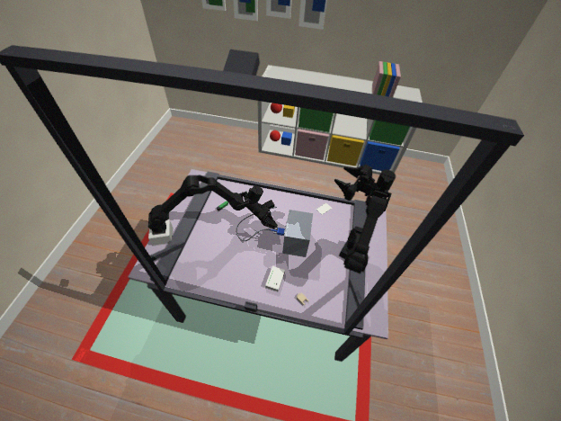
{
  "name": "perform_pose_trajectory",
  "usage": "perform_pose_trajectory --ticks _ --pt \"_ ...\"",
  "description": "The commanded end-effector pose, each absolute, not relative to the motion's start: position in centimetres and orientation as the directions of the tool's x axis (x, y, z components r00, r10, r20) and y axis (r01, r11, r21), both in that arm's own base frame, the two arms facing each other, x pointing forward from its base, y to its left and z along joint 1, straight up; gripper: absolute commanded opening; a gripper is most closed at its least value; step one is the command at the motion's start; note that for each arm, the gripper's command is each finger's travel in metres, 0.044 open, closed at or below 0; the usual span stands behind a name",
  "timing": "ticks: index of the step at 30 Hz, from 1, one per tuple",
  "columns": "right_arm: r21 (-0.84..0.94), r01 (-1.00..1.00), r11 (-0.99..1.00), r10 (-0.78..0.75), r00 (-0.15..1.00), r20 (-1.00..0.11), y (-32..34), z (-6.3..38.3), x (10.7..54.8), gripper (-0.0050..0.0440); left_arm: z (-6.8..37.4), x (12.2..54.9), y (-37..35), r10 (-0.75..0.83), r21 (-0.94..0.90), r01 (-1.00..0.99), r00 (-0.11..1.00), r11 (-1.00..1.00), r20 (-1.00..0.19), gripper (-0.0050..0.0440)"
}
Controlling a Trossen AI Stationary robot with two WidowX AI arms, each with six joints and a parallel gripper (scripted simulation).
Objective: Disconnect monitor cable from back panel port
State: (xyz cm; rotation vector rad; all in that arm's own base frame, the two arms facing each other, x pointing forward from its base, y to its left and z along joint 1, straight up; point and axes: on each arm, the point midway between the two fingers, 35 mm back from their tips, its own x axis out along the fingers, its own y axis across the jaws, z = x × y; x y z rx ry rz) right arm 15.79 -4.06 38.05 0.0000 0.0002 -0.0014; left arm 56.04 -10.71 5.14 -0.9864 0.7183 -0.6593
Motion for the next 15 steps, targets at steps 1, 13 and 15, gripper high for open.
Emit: perform_pose_trajectory --ticks 1,13,15 --pt "-0.006 0.0 1.0 0.0 1.0 0.001 -3.94 38.34 15.76 0.044 6.91 55.74 -10.91 -0.748 -0.834 0.227 0.598 0.503 -0.289 0.044" --pt "-0.006 0.0 1.0 0.0 1.0 0.001 -3.94 38.34 15.76 0.044 6.95 55.54 -10.92 -0.741 -0.812 0.239 0.595 0.532 -0.311 0.0296" --pt "-0.006 0.0 1.0 0.0 1.0 0.001 -3.94 38.34 15.76 0.044 6.95 55.54 -10.92 -0.741 -0.812 0.239 0.595 0.532 -0.311 0.0248"
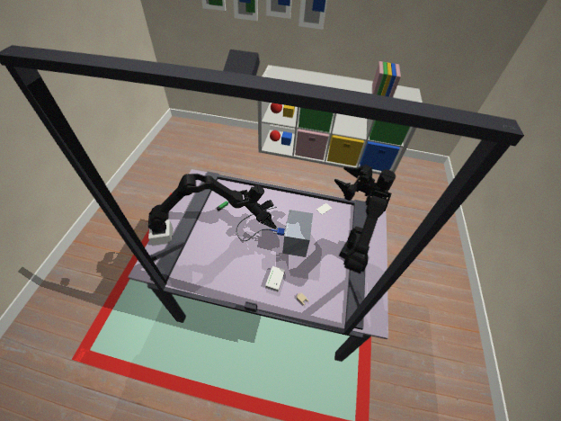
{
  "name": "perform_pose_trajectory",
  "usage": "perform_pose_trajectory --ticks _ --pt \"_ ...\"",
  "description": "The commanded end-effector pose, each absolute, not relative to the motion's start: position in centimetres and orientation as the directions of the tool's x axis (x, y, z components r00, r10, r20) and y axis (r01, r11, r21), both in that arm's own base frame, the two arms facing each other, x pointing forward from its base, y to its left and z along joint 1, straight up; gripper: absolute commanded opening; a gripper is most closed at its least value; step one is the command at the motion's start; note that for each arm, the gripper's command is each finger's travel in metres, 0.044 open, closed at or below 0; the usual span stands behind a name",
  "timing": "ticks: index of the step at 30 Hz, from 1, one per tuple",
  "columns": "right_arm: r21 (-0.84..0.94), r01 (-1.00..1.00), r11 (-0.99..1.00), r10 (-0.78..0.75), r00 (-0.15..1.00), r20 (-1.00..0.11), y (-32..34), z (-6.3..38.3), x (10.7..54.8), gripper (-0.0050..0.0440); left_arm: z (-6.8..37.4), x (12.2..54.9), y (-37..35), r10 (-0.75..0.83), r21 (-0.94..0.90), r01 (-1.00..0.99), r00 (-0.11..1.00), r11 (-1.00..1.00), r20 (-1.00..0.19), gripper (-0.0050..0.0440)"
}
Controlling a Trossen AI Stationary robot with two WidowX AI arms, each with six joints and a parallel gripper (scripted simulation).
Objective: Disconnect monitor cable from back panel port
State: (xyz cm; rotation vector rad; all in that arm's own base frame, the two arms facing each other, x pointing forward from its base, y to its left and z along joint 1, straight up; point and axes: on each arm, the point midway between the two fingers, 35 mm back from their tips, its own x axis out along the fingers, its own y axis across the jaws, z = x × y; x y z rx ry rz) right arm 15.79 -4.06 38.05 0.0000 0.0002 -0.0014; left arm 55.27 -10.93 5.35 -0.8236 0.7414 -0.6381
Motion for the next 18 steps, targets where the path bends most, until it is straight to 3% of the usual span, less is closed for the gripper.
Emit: perform_pose_trajectory --ticks 1,9,11,13,18 --pt "-0.006 0.0 1.0 0.0 1.0 0.001 -3.94 38.34 15.76 0.044 6.95 55.54 -10.92 -0.741 -0.812 0.239 0.595 0.532 -0.311 0.0224" --pt "-0.006 0.0 1.0 0.0 1.0 0.001 -3.94 38.34 15.76 0.044 6.95 55.54 -10.92 -0.741 -0.812 0.239 0.595 0.532 -0.311 0.0032" --pt "-0.006 0.0 1.0 0.0 1.0 0.001 -3.94 38.34 15.76 0.044 6.95 55.54 -10.92 -0.741 -0.812 0.239 0.595 0.532 -0.311 0.0032" --pt "-0.006 0.0 1.0 0.0 1.0 0.001 -3.94 38.34 15.76 0.044 6.95 55.54 -10.92 -0.741 -0.812 0.239 0.595 0.532 -0.311 0.0" --pt "-0.006 0.0 1.0 0.0 1.0 0.001 -3.94 38.34 15.76 0.044 6.95 55.54 -10.92 -0.741 -0.812 0.239 0.595 0.532 -0.311 0.0"
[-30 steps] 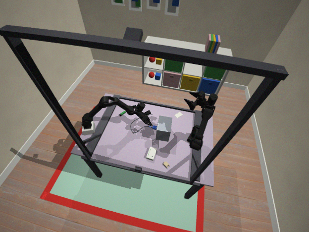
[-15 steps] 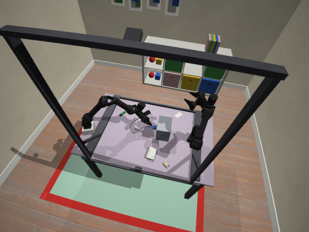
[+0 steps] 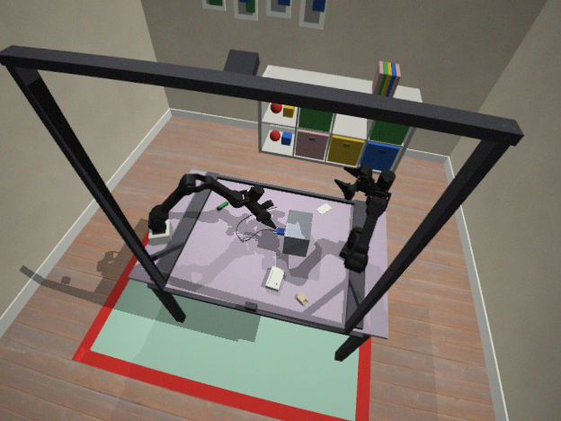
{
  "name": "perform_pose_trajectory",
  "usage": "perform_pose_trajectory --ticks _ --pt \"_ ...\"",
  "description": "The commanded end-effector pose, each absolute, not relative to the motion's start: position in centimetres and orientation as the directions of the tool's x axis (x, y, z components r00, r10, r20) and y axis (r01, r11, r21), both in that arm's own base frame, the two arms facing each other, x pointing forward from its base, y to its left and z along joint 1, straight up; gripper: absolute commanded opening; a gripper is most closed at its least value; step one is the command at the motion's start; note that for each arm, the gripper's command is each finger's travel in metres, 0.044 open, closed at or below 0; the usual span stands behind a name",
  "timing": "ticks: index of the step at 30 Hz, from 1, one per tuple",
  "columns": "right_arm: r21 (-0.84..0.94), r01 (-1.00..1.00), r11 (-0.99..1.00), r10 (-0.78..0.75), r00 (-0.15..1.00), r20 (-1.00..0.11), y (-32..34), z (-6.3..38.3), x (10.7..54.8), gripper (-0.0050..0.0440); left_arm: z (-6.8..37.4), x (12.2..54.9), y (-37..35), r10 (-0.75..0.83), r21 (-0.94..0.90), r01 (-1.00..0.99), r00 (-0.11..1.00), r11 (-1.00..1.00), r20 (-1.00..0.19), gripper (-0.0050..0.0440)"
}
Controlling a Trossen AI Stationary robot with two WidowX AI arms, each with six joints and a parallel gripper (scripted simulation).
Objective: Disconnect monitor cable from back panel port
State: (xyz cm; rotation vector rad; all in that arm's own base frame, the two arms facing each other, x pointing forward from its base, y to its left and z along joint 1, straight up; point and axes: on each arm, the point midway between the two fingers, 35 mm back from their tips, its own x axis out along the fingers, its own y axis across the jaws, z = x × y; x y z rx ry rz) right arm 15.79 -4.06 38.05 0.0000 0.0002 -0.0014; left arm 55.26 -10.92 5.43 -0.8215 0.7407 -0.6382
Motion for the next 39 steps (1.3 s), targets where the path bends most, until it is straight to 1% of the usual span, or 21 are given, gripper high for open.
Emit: perform_pose_trajectory --ticks 1,13,16,20,24,28,39 --pt "-0.006 0.0 1.0 0.0 1.0 0.001 -3.94 38.34 15.76 0.044 6.94 55.54 -10.92 -0.743 -0.816 0.238 0.594 0.527 -0.308 0.0" --pt "-0.006 0.0 1.0 0.0 1.0 0.001 -3.94 38.34 15.76 0.044 6.75 55.57 -10.8 -0.773 -0.871 0.206 0.58 0.446 -0.258 0.0" --pt "-0.006 0.0 1.0 0.0 1.0 0.001 -3.94 38.34 15.76 0.044 6.63 55.57 -10.75 -0.787 -0.898 0.188 0.573 0.398 -0.229 0.0" --pt "-0.006 0.0 1.0 0.0 1.0 0.001 -3.94 38.34 15.76 0.044 6.61 55.57 -10.74 -0.789 -0.902 0.185 0.572 0.39 -0.224 0.0" --pt "-0.006 0.0 1.0 0.0 1.0 0.001 -3.94 38.34 15.76 0.044 6.49 55.58 -10.69 -0.802 -0.927 0.164 0.565 0.337 -0.192 0.0" --pt "-0.006 0.0 1.0 0.0 1.0 0.001 -3.94 38.34 15.76 0.044 6.47 55.59 -10.68 -0.804 -0.93 0.161 0.565 0.331 -0.188 0.0" --pt "-0.006 0.0 1.0 0.0 1.0 0.001 -3.94 38.34 15.76 0.044 6.2 55.64 -10.62 -0.823 -0.97 0.115 0.556 0.213 -0.115 0.0"
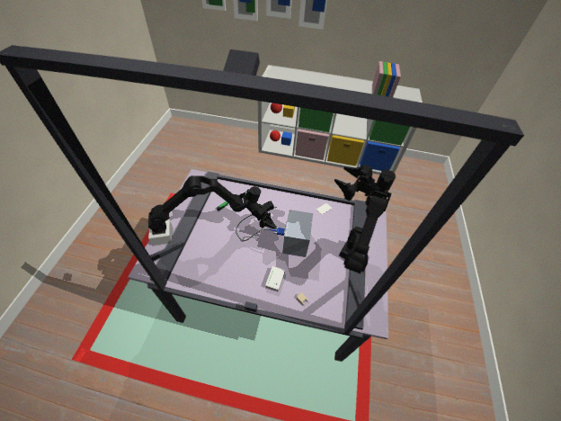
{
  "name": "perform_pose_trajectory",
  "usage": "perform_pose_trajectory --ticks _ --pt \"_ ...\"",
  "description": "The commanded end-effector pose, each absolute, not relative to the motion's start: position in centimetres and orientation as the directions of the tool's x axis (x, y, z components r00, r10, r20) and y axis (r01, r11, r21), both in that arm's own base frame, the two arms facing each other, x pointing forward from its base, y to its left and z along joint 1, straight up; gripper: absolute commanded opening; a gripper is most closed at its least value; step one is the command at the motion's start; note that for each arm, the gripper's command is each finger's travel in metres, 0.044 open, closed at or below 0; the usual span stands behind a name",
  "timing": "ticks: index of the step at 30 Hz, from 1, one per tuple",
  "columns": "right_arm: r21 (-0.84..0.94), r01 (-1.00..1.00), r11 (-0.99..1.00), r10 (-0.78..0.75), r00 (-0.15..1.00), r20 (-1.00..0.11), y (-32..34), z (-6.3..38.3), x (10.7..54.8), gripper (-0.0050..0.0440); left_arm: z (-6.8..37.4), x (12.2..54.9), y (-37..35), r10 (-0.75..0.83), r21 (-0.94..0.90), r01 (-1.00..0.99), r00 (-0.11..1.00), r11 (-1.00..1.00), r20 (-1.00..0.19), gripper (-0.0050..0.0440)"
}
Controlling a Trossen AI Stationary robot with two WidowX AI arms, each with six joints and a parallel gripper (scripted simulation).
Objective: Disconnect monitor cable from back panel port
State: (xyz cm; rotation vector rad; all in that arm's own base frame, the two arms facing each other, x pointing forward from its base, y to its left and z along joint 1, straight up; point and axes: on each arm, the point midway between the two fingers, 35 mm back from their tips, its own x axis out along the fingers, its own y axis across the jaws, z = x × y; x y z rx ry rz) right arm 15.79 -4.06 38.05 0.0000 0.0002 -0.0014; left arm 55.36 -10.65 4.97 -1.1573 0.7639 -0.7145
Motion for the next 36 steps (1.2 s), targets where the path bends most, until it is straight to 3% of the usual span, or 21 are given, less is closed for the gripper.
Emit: perform_pose_trajectory --ticks 1,36 --pt "-0.006 0.0 1.0 0.0 1.0 0.001 -3.94 38.34 15.76 0.044 6.19 55.64 -10.61 -0.824 -0.971 0.114 0.555 0.21 -0.113 0.0" --pt "-0.006 0.0 1.0 0.0 1.0 0.001 -3.94 38.34 15.76 0.044 5.71 55.27 -10.42 -0.838 -0.999 0.037 0.546 0.018 0.005 0.0"
